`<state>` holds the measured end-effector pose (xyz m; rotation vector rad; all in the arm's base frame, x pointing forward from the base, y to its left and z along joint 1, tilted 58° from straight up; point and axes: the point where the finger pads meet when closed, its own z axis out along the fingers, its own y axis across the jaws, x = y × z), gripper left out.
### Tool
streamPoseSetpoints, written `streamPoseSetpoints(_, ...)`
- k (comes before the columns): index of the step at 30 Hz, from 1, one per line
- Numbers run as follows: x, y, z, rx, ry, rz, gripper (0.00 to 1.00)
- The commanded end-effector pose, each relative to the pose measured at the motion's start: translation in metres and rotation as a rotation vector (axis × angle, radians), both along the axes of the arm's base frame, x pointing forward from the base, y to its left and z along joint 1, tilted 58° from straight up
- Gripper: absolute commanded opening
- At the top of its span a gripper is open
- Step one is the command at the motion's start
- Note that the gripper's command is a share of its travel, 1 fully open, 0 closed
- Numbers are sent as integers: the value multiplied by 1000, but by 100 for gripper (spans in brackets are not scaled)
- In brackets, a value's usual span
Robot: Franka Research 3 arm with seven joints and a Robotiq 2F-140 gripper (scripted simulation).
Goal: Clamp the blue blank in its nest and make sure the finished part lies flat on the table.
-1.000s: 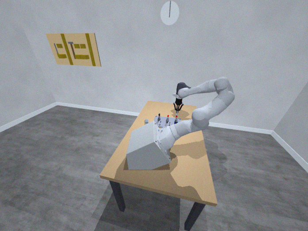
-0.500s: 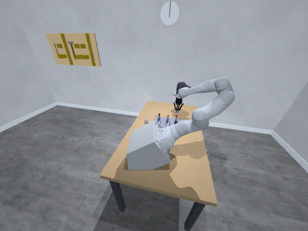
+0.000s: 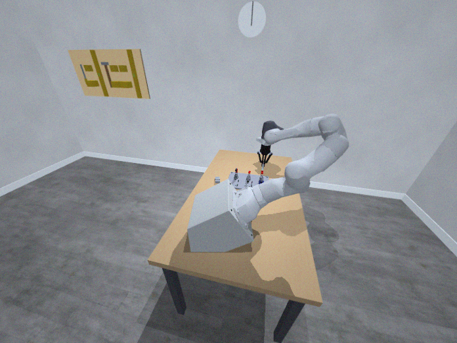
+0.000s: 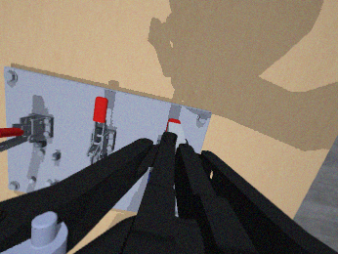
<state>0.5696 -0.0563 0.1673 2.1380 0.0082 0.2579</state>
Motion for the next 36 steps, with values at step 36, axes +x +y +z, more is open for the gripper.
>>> streamPoseSetpoints(36, 1, -4, -1, 0, 2, 0, 0)
